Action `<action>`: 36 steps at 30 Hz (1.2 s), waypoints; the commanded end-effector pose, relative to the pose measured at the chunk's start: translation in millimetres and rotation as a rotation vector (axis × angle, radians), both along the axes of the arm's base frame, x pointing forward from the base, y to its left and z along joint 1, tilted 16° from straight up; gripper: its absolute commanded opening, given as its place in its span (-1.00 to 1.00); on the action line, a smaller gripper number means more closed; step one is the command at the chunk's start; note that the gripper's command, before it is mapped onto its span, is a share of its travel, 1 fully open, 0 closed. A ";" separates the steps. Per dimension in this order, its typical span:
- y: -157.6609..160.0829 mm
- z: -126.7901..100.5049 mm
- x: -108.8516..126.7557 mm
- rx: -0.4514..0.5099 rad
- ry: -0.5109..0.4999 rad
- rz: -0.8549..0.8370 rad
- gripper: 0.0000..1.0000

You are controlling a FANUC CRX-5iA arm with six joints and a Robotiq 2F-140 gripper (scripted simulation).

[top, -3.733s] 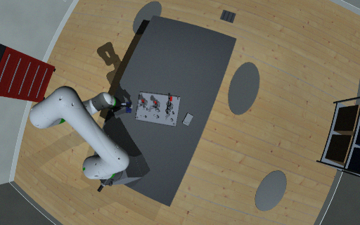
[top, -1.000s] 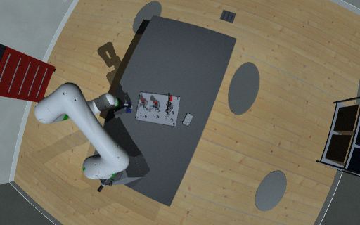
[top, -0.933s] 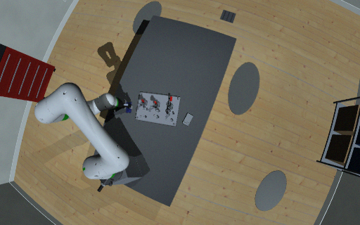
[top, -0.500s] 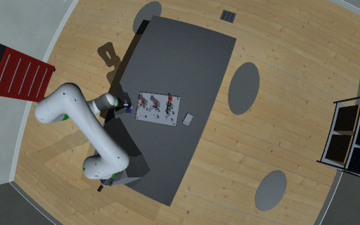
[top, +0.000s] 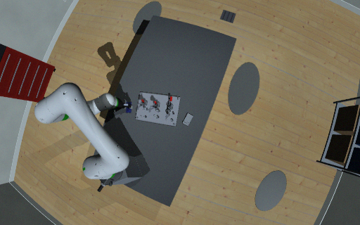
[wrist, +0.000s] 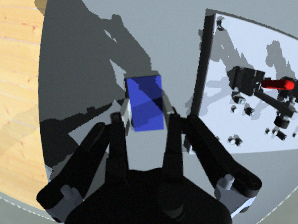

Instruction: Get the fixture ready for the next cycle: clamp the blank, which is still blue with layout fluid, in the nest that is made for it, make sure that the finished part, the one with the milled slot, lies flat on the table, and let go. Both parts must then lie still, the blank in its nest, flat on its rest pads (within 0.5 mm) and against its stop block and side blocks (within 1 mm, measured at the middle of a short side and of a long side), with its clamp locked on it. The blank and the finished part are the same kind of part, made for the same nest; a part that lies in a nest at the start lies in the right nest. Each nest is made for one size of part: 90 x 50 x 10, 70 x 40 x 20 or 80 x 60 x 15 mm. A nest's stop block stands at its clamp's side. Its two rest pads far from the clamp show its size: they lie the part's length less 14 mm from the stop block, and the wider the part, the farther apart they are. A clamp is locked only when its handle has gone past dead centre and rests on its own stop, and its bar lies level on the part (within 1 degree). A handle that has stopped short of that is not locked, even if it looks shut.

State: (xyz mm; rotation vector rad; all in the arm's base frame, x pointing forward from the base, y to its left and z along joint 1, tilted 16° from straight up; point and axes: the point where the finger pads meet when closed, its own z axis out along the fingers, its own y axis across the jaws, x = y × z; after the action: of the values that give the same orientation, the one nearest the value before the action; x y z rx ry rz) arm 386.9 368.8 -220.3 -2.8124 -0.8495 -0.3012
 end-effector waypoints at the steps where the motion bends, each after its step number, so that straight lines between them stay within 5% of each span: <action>1: 0.0 0.0 0.1 0.000 0.000 0.000 -1.00; 14: -3.5 14.1 -1.9 0.000 0.000 0.000 -1.00; 36: -24.1 98.1 -14.0 0.000 0.000 0.000 -1.00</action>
State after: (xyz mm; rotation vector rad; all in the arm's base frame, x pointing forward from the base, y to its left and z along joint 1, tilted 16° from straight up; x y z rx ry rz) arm 374.1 346.8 -130.8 -2.8122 -0.8495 -0.3014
